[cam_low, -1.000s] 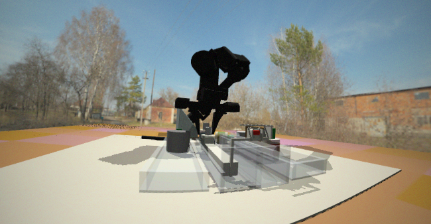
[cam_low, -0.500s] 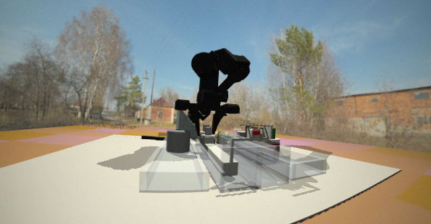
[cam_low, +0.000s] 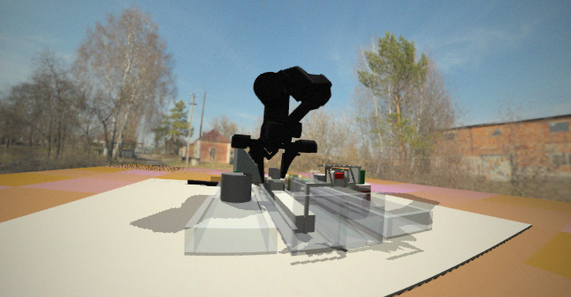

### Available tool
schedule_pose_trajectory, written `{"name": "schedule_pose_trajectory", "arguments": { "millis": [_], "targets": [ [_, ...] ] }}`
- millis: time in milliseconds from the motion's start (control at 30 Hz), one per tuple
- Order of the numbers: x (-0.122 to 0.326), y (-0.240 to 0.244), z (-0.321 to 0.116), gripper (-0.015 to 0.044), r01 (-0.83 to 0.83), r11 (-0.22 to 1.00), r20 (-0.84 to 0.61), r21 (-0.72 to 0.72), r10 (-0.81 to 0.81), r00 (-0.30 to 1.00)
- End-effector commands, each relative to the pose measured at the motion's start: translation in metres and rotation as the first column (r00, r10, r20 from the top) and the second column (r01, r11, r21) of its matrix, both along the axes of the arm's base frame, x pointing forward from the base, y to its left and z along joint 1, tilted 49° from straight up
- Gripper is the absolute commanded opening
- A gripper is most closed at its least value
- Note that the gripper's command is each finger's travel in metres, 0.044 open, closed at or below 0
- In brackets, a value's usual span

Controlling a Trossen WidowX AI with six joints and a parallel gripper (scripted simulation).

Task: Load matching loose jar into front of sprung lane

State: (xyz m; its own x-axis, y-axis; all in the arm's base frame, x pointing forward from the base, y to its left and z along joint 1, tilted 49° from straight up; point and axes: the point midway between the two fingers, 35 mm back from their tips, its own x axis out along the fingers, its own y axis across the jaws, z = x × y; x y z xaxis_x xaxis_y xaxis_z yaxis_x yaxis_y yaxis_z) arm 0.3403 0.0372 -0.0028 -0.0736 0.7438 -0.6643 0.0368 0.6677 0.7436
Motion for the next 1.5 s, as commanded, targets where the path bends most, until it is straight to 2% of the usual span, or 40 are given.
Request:
{"name": "schedule_pose_trajectory", "arguments": {
  "millis": [0, 1467],
  "targets": [
    [0.0019, 0.0017, -0.0003, 0.0000, 0.005, 1.000, 0.010, 0.007, -0.005, 1.000],
    [-0.0055, 0.0015, 0.0001, 0.0000, 0.005, 1.000, 0.010, 0.007, -0.005, 1.000]
  ]
}}
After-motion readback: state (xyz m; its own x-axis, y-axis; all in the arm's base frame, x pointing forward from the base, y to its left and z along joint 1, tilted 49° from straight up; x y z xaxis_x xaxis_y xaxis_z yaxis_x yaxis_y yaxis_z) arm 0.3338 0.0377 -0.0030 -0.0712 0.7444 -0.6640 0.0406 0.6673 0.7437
